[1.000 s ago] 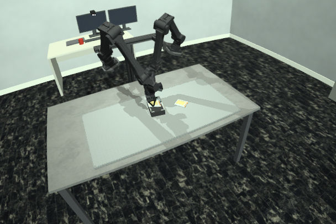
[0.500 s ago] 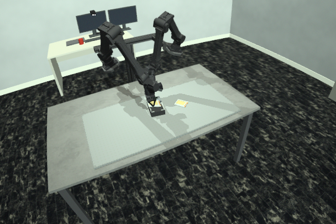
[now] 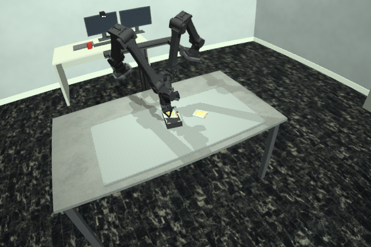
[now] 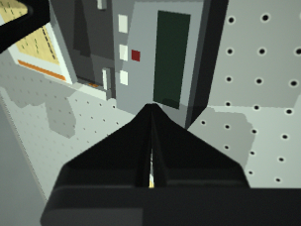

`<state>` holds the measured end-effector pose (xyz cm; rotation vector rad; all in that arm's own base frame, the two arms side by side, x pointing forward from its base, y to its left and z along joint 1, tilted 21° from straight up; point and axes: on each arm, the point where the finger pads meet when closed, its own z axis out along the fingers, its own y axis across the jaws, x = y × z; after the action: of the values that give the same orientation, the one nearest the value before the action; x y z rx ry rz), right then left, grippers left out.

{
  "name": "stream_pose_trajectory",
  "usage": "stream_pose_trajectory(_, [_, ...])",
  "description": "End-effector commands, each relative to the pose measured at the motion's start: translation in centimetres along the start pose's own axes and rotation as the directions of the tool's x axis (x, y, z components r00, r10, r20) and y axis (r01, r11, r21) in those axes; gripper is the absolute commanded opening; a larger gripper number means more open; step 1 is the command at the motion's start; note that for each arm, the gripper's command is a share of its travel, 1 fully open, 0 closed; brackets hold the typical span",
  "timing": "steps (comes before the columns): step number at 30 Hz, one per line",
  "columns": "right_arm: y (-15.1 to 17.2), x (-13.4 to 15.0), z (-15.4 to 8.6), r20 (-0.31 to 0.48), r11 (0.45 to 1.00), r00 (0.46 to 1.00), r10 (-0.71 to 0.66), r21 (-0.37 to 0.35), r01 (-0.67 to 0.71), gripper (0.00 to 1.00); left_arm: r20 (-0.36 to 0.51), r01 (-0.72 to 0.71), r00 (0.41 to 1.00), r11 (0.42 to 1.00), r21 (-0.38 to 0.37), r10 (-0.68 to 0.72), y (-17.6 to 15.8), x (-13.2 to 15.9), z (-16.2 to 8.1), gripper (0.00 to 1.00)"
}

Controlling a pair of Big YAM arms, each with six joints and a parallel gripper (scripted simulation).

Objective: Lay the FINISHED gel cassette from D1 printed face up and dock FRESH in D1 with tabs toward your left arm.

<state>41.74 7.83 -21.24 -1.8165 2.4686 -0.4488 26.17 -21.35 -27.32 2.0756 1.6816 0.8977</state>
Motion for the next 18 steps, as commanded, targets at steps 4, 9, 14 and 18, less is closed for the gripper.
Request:
stream_pose_trajectory(4, [-0.2,-0.2,-0.2,0.005,1.0,1.0,0.0,0.006,0.0,0.0,0.004,0.008,1.0,1.0,-0.003,-0.008,0.3,-0.3,-1.3,0.0])
stream_pose_trajectory(9, [-0.2,-0.2,-0.2,0.005,1.0,1.0,0.0,0.006,0.0,0.0,0.004,0.008,1.0,1.0,-0.003,-0.008,0.3,-0.3,-1.3,0.0])
stream_pose_trajectory(14, [-0.2,-0.2,-0.2,0.005,1.0,1.0,0.0,0.006,0.0,0.0,0.004,0.008,1.0,1.0,-0.003,-0.008,0.6,-0.4,-1.7,0.0])
stream_pose_trajectory(18, [-0.2,-0.2,-0.2,0.005,1.0,1.0,0.0,0.006,0.0,0.0,0.004,0.008,1.0,1.0,-0.003,-0.008,0.8,-0.4,-2.0,0.0])
